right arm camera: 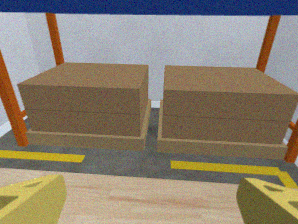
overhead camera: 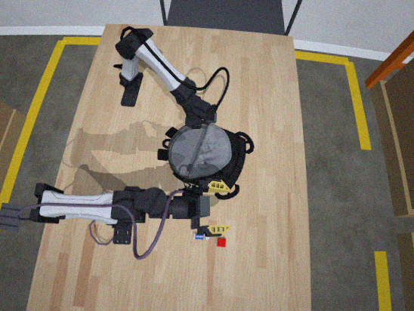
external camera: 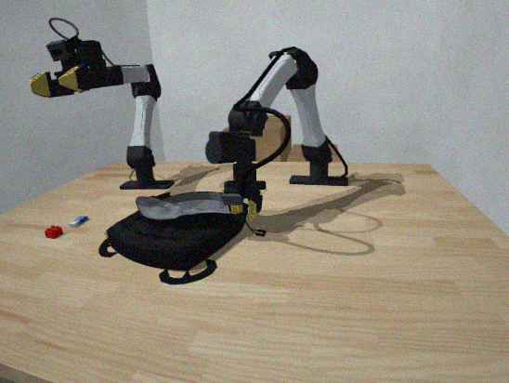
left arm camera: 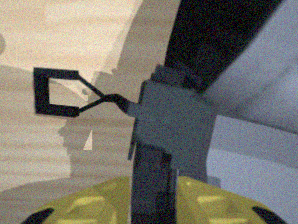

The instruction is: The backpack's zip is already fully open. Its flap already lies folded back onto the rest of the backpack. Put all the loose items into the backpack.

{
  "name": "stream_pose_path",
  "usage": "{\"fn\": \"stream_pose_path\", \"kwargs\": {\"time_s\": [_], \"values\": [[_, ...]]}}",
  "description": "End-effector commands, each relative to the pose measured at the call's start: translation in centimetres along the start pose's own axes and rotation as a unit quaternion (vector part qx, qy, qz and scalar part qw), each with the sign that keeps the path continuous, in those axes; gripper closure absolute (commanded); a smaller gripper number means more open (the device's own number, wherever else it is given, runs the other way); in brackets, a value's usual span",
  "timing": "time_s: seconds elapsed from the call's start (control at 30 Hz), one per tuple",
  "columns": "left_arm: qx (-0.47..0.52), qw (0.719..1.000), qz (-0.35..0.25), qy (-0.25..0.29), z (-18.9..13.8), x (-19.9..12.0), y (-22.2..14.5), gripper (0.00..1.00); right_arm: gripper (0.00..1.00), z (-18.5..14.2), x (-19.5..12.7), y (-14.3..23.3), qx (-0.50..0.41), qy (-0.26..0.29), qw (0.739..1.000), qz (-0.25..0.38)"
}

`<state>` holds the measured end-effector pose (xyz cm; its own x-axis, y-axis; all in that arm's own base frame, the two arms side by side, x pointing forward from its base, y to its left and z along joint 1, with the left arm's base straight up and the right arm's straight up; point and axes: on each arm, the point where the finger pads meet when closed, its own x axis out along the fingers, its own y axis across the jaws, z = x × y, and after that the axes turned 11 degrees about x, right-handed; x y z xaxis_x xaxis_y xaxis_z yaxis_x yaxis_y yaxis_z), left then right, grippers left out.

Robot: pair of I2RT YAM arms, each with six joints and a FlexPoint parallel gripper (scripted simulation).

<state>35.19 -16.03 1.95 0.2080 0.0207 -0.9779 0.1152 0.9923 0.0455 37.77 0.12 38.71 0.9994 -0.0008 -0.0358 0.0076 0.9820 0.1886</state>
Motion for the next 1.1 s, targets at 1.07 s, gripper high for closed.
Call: {"fn": "stream_pose_path", "kwargs": {"time_s": [1.07], "values": [[0.012,0.999,-0.029,-0.009,1.5,-7.6,-1.2,0.74,0.10,0.6,-0.2,0.1,0.000,-0.008,1.000,0.001]]}}
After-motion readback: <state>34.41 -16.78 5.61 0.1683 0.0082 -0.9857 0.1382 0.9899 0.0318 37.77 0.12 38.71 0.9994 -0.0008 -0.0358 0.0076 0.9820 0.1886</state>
